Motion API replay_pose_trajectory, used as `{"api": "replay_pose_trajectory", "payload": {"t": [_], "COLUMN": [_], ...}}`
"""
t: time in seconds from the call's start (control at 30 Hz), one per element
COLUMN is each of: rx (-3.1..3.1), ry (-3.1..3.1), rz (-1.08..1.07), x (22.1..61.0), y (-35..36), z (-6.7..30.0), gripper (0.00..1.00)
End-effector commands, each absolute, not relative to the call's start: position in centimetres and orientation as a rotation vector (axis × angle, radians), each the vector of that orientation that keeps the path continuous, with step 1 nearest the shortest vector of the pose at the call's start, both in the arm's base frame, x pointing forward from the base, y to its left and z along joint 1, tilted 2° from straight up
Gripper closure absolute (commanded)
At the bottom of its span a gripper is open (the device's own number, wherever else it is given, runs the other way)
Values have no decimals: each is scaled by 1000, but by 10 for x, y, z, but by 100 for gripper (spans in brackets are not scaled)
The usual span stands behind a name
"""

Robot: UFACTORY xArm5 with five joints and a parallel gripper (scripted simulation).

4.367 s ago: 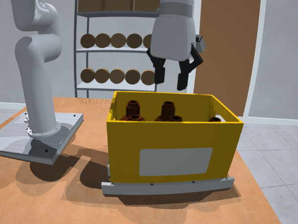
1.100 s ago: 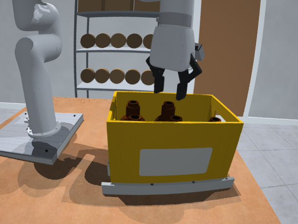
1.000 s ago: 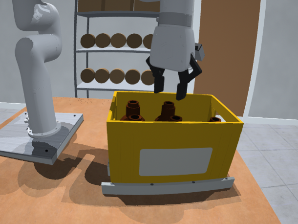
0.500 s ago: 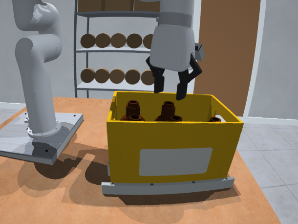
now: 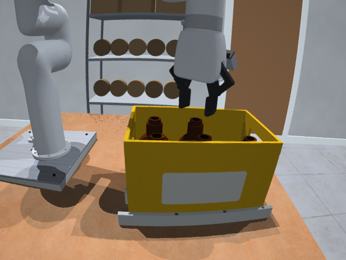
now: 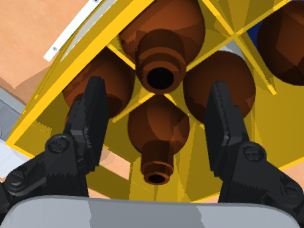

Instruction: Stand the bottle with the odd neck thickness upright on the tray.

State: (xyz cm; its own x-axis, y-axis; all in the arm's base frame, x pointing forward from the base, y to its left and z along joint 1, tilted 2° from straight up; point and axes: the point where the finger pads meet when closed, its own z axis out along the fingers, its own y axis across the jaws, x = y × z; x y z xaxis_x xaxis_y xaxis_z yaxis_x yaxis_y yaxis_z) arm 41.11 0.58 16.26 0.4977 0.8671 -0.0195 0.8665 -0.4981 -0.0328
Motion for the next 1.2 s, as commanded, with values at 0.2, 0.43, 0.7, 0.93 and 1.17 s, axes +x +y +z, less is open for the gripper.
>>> {"api": "replay_pose_trajectory", "payload": {"t": [0.2, 0.43, 0.7, 0.93, 1.17], "rx": [-2704, -2704, -2704, -2704, -2704], "ry": [-1565, -1565, -1565, -1565, -1565], "rz": [47, 47, 47, 47, 47], "x": [412, 412, 412, 412, 411], "y": [6, 6, 6, 6, 6], "z": [163, 160, 153, 145, 139], "gripper": [35, 35, 35, 35, 35]}}
